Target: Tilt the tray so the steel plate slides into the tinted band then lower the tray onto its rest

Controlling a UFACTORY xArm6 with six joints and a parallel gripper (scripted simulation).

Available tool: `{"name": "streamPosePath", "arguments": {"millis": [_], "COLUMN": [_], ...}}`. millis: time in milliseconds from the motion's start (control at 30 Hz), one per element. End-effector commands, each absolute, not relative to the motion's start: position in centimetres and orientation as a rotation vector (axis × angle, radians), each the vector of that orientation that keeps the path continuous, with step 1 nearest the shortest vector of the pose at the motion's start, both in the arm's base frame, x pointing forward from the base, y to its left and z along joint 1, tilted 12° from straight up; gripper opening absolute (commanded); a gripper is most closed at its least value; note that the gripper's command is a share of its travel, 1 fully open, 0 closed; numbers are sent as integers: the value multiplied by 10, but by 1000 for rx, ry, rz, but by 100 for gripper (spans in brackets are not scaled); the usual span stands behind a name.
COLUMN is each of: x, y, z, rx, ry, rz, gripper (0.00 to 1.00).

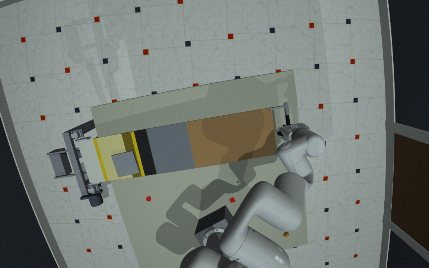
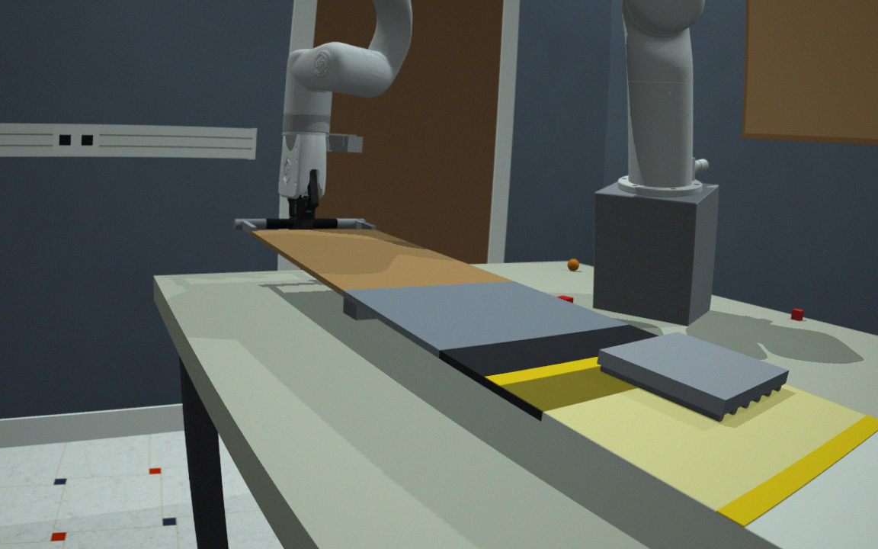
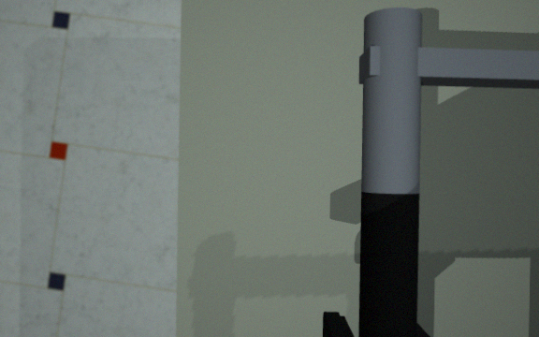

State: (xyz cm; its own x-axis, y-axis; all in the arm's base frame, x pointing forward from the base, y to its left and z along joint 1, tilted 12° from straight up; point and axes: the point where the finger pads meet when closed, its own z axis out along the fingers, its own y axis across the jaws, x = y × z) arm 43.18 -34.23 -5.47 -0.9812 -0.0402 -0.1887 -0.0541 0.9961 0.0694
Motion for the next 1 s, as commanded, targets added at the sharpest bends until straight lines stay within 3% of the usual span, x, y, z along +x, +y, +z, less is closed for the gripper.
{"name": "streamPosePath", "arguments": {"millis": [0, 967], "x": [438, 441], "y": [-343, -342], "z": [-75, -90], "rx": [-71, -71], "ry": [2949, 2949], "rz": [113, 113], "gripper": [0, 0]}}
